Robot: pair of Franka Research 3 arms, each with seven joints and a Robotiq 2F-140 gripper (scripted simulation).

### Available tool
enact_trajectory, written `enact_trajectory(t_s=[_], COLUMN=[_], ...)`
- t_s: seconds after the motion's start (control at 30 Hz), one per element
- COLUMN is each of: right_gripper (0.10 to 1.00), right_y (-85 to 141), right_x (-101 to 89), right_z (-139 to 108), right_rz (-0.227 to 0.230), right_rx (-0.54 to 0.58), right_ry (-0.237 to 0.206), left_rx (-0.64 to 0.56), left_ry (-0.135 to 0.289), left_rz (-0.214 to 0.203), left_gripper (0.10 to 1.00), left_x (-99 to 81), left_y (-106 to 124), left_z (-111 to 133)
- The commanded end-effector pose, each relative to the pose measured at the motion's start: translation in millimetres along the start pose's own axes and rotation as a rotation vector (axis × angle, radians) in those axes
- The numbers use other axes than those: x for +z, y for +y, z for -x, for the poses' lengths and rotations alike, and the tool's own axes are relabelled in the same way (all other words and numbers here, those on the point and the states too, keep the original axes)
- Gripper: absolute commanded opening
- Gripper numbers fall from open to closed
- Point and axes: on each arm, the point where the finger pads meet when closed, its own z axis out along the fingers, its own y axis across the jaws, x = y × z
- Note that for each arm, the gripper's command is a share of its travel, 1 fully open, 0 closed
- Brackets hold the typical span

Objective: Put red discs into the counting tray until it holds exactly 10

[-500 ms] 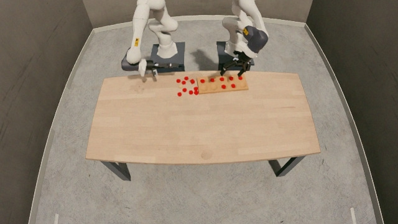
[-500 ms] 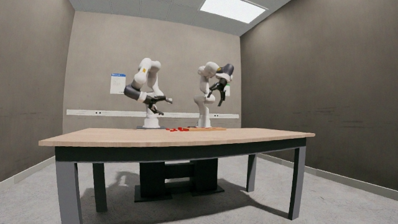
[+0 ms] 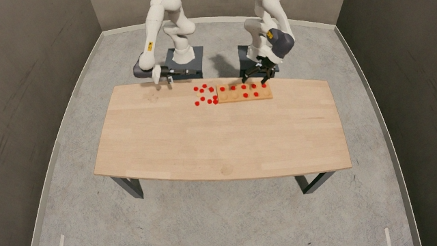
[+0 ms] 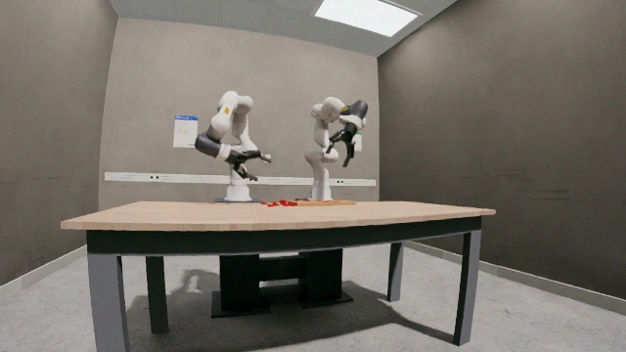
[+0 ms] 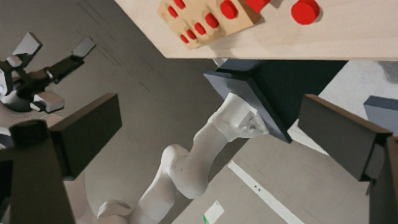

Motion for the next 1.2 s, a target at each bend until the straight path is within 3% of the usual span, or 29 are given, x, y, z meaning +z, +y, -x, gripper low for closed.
enact_trajectory(t_s=[0.0, 0.03, 0.07, 0.13, 0.17, 0.23, 0.33, 0.43, 0.53, 0.6, 0.63, 0.67, 0.87, 1.03, 1.1, 1.17], right_gripper=[1.0, 1.0, 0.351, 0.351, 0.351, 0.351, 0.351, 0.351, 0.351, 0.351, 0.351, 0.351, 0.351, 0.351, 0.351, 0.351], right_y=[-0.1, -0.1, 0.2, 6.8, 14.6, 37.4, 62.5, 33.9, -18.1, -18.1, -32.6, -40.0, -43.6, -43.6, -43.6, -43.6], right_x=[0.0, 0.0, 0.2, 3.9, 7.9, 15.9, 14.0, 6.2, 15.2, 15.2, 18.9, 21.4, 22.7, 22.7, 22.7, 22.7], right_z=[0.0, 0.0, -0.1, -1.8, -4.2, -14.1, -48.0, -93.2, -114.9, -114.9, -121.1, -122.6, -123.2, -123.2, -123.2, -123.2], right_rz=[0.0, 0.0, 0.002, 0.046, 0.1, 0.272, 0.395, 0.488, 0.547, 0.547, 0.596, 0.612, 0.716, 0.773, 0.787, 0.787], right_rx=[0.0, 0.0, 0.001, 0.03, 0.064, 0.163, 0.162, 0.125, 0.07, 0.07, 0.03, 0.02, 0.0, 0.027, 0.043, 0.043], right_ry=[0.0, 0.0, 0.0, 0.003, 0.01, 0.056, 0.142, 0.252, 0.372, 0.372, 0.452, 0.484, 0.628, 0.727, 0.762, 0.762], left_rx=[0.0, 0.0, 0.0, -0.001, -0.003, -0.01, -0.032, -0.071, -0.131, -0.131, -0.156, -0.183, -0.374, -0.477, -0.518, -0.518], left_ry=[0.0, 0.0, 0.0, 0.0, -0.001, -0.002, -0.007, -0.015, -0.028, -0.028, -0.033, -0.039, -0.08, -0.102, -0.111, -0.111], left_rz=[0.0, 0.0, 0.0, 0.0, 0.0, 0.001, 0.002, 0.004, 0.007, 0.007, 0.009, 0.01, 0.017, 0.019, 0.019, 0.019], left_gripper=[1.0, 1.0, 1.0, 1.0, 1.0, 1.0, 1.0, 1.0, 1.0, 1.0, 1.0, 1.0, 1.0, 1.0, 1.0, 1.0], left_x=[-0.1, -0.1, -0.1, -0.3, -0.6, -1.6, -5.1, -11.4, -21.0, -21.0, -25.0, -29.4, -60.4, -77.2, -83.9, -83.9], left_y=[-0.1, -0.1, 0.0, 0.2, 0.5, 1.8, 5.9, 13.5, 25.2, 25.2, 30.1, 35.7, 75.3, 97.5, 106.6, 106.6], left_z=[0.0, 0.0, 0.0, 0.2, 0.5, 1.4, 4.5, 9.9, 17.7, 17.7, 20.8, 24.2, 44.4, 53.1, 56.2, 56.2])
